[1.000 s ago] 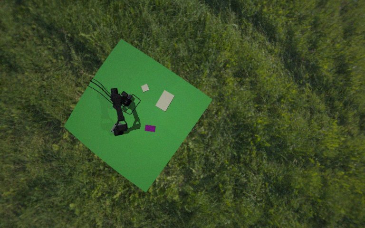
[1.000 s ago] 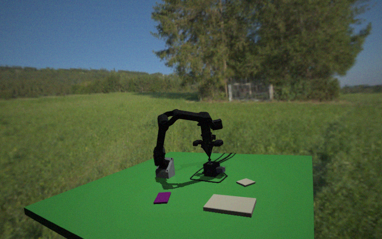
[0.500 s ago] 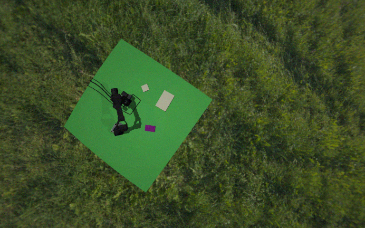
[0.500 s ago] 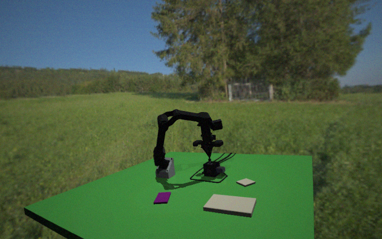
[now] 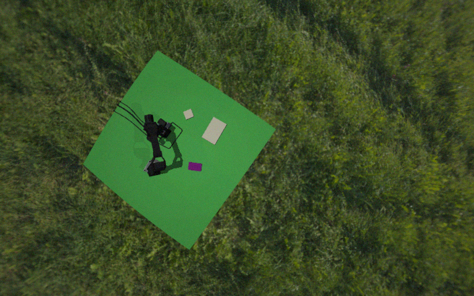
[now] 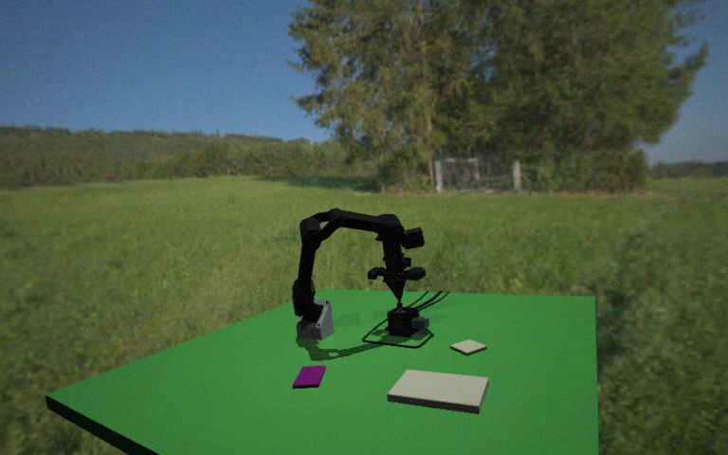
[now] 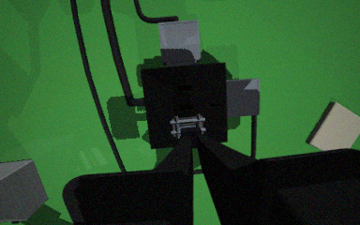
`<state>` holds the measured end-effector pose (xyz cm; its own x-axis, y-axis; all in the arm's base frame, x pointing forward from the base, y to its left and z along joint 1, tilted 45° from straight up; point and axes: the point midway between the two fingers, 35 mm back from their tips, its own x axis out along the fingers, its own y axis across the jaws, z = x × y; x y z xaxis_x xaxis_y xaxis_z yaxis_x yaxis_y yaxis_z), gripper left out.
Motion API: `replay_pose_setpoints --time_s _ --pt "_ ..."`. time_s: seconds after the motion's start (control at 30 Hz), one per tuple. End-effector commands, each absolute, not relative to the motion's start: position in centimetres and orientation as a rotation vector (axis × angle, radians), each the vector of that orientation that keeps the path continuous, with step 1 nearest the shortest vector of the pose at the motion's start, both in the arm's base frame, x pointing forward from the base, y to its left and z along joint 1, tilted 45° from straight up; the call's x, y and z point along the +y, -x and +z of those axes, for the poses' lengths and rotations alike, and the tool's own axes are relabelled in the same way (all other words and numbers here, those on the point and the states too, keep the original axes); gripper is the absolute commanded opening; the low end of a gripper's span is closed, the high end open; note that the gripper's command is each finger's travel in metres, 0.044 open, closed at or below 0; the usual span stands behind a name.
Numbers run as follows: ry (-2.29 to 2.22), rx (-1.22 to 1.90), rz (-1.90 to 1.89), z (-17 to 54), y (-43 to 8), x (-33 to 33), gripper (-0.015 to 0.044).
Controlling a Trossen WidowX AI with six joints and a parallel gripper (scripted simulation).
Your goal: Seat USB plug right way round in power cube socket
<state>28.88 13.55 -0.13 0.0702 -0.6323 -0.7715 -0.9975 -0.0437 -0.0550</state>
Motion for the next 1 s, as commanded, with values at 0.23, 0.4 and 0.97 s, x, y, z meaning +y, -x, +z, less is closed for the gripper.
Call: replay_pose_setpoints --time_s 0.23,0.4,0.97 --pt "1.743 1.625 0.774 -0.26 -28.87 13.46 0.0000" --pt "1.743 1.625 0.774 -0.30 -28.87 13.42 0.0000" --pt "1.743 1.625 0.774 -0.45 -28.89 13.27 0.0000"
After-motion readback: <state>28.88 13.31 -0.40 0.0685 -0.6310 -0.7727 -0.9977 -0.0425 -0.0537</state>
